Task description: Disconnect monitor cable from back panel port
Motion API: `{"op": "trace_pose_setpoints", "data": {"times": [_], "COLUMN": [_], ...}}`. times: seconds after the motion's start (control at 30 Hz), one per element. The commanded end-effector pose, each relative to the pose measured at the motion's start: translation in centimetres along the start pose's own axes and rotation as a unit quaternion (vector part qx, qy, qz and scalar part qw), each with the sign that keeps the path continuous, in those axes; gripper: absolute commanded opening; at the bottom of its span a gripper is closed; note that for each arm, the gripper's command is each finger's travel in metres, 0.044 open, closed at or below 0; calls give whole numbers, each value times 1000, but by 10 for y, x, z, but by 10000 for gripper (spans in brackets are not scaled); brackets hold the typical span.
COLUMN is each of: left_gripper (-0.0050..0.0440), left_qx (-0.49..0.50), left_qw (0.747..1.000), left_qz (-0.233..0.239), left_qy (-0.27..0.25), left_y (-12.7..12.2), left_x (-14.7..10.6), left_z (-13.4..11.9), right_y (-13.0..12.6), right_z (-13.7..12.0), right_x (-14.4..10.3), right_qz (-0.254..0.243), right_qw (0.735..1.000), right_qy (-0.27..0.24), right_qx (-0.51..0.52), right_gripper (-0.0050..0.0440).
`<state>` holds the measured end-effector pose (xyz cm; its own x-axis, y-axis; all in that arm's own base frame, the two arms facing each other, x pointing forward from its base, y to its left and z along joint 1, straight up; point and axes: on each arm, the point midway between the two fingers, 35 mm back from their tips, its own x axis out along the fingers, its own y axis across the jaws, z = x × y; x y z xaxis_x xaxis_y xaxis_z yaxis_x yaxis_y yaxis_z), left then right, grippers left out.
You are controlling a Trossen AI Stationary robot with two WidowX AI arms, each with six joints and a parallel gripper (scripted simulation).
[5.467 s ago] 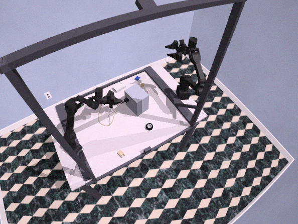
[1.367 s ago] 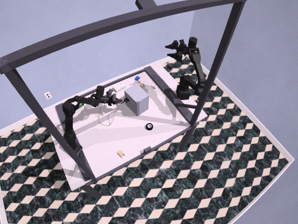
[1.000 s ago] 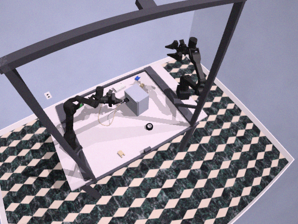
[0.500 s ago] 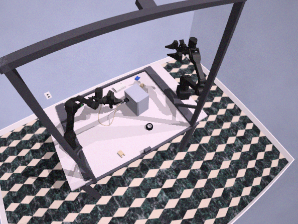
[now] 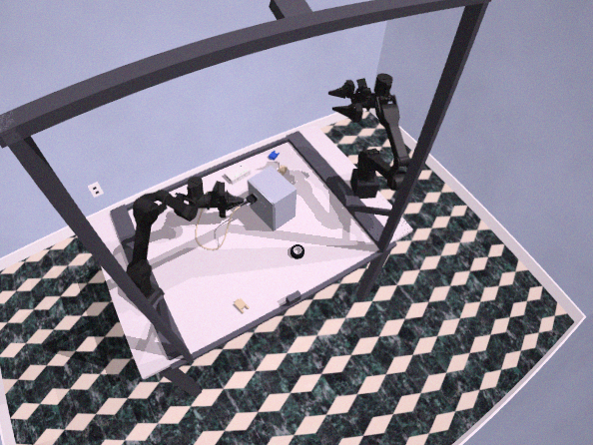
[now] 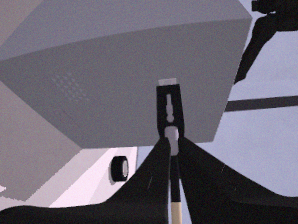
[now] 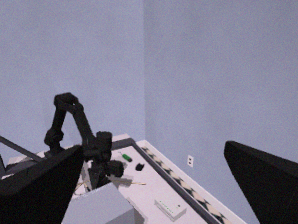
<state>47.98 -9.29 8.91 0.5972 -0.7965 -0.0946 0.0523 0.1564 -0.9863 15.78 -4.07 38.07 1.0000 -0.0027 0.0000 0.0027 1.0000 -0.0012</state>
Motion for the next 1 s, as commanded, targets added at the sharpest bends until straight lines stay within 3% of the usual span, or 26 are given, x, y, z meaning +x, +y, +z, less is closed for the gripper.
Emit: {"op": "trace_pose_setpoints", "data": {"times": [0.0,0.47,0.53,0.6,0.97], "left_gripper": [0,0,48,48,312], "left_qx": [1,-50,-50,-50,-50], "left_qw": [1000,998,998,998,998], "left_qz": [-13,-49,-49,-49,-49], "left_qy": [-5,-4,-4,-4,-4], "left_y": [-10,-7,-7,-7,-7], "left_x": [0,0,0,0,0], "left_z": [4,3,3,3,3], "right_y": [1,1,1,1,1], "right_z": [3,3,3,3,3], "right_x": [0,0,0,0,0], "right_qz": [1,1,1,1,1], "right_qw": [1000,1000,1000,1000,1000], "right_qy": [-1,-1,-1,-1,-1], "right_qx": [-2,-2,-2,-2,-2], "right_gripper": [440,440,440,440,440]}}
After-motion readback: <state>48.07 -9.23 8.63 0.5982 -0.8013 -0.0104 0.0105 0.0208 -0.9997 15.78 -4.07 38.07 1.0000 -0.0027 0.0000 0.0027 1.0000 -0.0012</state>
